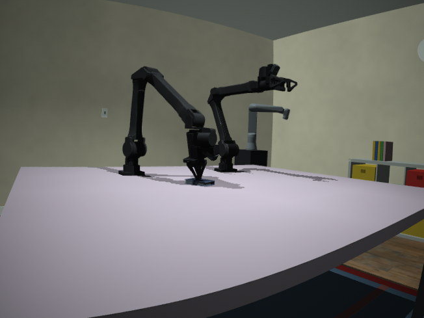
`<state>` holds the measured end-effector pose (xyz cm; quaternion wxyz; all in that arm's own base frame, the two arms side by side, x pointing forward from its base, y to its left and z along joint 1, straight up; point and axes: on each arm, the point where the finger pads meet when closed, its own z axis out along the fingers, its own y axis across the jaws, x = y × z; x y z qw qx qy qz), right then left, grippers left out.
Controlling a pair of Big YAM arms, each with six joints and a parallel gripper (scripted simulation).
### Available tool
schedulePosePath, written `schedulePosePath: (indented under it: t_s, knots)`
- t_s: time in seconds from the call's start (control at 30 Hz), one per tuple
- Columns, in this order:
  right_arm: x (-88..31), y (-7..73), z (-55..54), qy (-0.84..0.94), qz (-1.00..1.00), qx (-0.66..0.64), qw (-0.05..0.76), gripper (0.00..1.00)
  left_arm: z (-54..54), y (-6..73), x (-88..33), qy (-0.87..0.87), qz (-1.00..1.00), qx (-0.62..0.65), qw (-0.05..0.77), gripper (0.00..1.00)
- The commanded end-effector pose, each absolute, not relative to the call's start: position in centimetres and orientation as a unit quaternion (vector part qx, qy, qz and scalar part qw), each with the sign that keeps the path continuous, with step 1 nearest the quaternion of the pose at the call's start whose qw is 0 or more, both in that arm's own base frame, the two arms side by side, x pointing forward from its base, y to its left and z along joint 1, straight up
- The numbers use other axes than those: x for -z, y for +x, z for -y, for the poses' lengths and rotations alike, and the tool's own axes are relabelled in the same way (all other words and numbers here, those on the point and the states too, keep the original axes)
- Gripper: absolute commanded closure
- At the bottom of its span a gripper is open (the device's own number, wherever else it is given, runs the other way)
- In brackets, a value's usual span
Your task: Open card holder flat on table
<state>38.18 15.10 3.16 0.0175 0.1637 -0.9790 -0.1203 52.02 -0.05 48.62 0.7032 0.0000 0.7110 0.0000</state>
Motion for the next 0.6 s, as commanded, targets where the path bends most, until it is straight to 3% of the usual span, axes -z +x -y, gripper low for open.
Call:
schedulePosePath:
  t_s: [0.0, 0.57]
  knots:
    - [-4.3, 39.1, -15.9, 0.173, 0.977, 0.124, 0.002, 0.66, 0.0, 51.8, -51.4, 0.0, -0.693, 0.0, 0.721, 0.0]
    - [-3.1, 39.1, -15.1, 0.164, 0.979, 0.12, 0.015, 0.66, 0.0, 51.8, -51.4, 0.0, -0.693, 0.0, 0.721, 0.0]
